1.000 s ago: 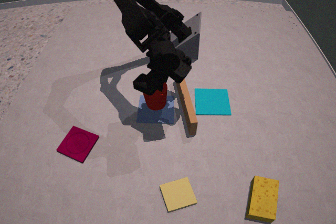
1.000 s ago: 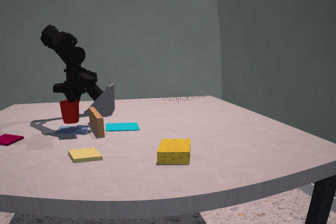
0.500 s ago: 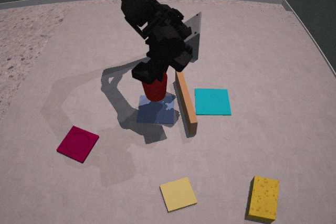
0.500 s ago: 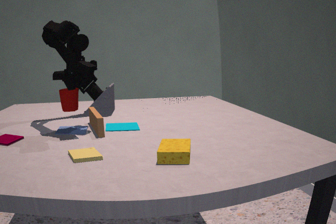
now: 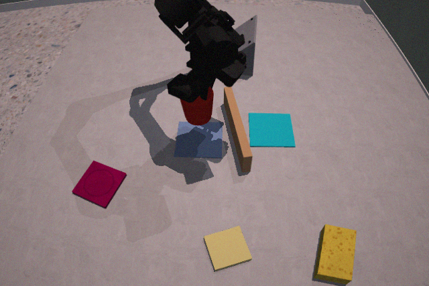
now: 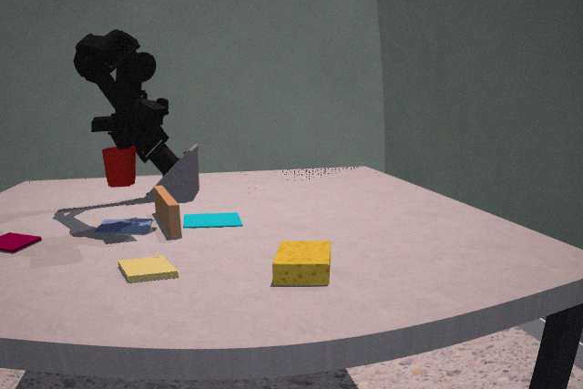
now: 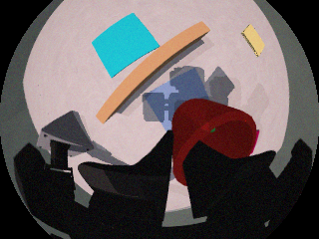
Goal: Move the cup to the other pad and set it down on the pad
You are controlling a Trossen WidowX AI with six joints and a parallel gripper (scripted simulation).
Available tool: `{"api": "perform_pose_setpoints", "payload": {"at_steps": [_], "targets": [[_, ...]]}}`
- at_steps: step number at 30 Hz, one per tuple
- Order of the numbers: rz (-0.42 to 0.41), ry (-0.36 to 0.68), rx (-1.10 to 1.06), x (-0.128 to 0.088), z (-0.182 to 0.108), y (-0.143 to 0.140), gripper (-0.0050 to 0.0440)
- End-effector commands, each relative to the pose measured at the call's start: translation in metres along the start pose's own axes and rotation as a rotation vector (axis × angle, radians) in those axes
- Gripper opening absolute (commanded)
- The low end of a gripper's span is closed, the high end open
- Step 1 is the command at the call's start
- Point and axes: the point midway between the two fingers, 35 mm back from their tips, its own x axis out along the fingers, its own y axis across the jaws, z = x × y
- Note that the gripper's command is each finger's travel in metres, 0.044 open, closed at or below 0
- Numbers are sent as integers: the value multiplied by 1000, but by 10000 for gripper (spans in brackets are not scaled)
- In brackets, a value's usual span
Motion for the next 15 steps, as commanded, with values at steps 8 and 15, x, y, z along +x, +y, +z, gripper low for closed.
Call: {"api": "perform_pose_setpoints", "payload": {"at_steps": [8,15], "targets": [[-9,-11,10,-4,-1,-2,0],[-9,-12,11,-4,4,2,0]]}}
